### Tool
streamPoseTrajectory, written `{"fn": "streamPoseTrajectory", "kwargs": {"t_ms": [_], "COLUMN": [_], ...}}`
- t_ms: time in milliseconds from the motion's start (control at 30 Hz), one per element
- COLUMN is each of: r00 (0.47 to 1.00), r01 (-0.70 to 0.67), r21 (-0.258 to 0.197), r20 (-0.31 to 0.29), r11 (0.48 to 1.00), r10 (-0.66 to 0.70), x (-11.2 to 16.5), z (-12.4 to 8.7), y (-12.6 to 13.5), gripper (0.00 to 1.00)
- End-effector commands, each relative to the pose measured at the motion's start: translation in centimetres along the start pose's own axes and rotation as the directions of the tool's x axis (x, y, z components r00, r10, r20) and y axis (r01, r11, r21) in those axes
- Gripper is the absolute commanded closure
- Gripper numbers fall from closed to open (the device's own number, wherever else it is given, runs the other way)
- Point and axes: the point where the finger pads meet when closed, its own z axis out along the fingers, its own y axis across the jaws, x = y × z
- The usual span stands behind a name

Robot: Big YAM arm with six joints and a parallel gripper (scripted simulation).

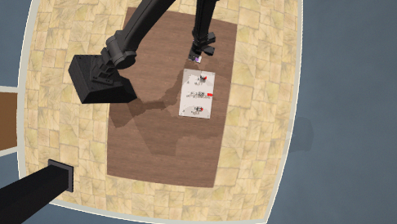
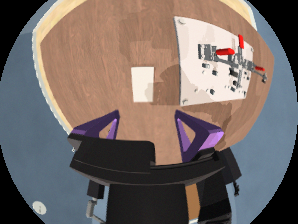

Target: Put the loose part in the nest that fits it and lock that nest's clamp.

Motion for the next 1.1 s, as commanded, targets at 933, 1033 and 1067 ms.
{"fn": "streamPoseTrajectory", "kwargs": {"t_ms": [933, 1033, 1067], "r00": [0.999, 0.999, 0.999], "r01": [-0.005, -0.005, -0.005], "r21": [-0.046, -0.043, -0.043], "r20": [0.048, 0.045, 0.045], "r11": [0.999, 0.999, 0.999], "r10": [0.008, 0.007, 0.007], "x": [-2.0, -1.9, -1.9], "z": [6.7, 6.7, 6.7], "y": [2.3, 2.2, 2.2], "gripper": [0.08, 0.08, 0.08]}}
